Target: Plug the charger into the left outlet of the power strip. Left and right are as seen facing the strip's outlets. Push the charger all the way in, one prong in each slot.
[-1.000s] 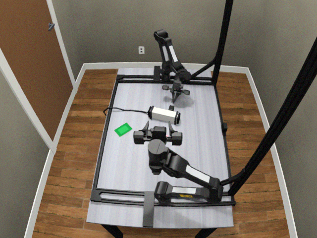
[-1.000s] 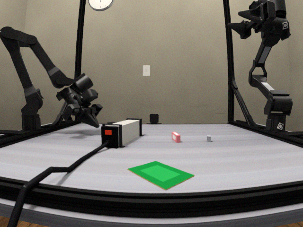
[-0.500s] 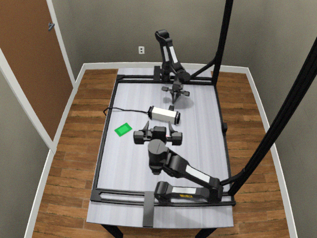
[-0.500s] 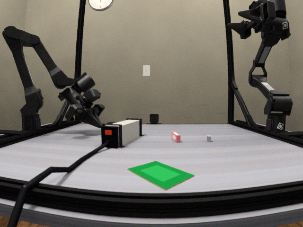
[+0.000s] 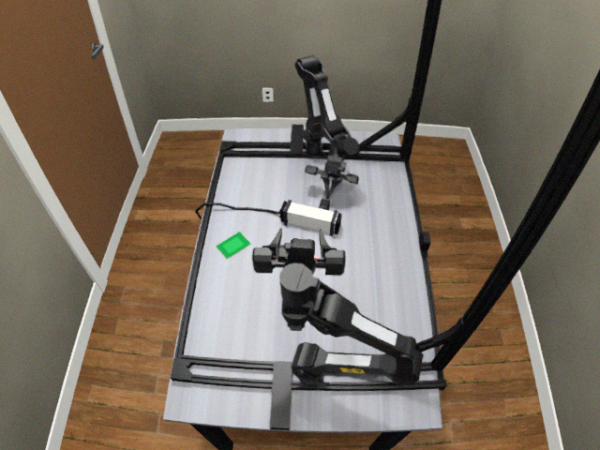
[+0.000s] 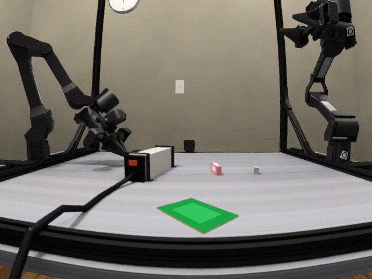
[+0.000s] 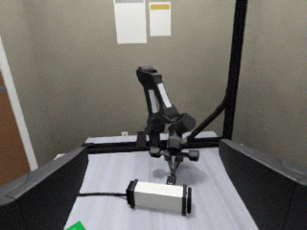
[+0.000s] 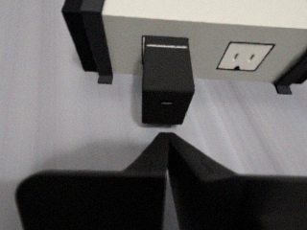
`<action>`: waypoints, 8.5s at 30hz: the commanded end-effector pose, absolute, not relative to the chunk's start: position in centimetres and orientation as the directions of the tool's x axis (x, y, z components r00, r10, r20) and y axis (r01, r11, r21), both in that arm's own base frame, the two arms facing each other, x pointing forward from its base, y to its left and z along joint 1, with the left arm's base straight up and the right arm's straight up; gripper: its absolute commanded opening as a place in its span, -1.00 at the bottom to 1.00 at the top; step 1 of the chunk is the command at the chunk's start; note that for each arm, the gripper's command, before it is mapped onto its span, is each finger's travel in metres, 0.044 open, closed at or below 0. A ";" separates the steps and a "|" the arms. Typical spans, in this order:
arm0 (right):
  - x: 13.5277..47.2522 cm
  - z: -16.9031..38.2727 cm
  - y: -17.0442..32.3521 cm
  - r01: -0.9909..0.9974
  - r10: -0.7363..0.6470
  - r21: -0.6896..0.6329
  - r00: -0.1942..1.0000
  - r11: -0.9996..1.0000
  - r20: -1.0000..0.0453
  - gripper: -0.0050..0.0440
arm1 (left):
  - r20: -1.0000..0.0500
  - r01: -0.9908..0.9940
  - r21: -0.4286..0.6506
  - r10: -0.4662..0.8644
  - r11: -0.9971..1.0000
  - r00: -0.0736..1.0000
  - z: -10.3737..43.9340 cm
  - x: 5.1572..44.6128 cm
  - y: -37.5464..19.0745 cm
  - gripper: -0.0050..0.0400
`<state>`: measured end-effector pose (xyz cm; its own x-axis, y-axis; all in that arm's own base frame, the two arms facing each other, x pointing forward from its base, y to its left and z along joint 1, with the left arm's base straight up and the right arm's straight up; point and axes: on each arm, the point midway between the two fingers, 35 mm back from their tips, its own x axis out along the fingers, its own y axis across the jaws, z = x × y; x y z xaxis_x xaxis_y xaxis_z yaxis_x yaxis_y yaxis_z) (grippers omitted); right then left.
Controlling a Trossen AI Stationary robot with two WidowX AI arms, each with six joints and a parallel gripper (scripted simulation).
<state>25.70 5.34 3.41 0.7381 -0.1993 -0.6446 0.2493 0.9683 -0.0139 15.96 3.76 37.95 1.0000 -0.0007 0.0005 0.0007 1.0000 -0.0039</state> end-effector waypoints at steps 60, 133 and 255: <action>28.5 3.9 4.8 0.248 -0.193 -0.002 0.748 0.969 -0.635 -1.00 | 0.002 0.001 0.001 -0.001 1.000 1.000 38.2 16.0 3.7 1.00; 30.1 5.8 4.4 0.248 -0.193 -0.002 0.749 0.969 -0.633 -1.00 | 0.002 0.001 0.001 -0.001 1.000 1.000 38.2 16.0 3.7 1.00; 32.0 8.5 3.8 0.248 -0.194 -0.003 0.750 0.969 -0.632 -1.00 | 0.002 0.001 0.001 -0.001 1.000 1.000 38.2 16.0 3.7 1.00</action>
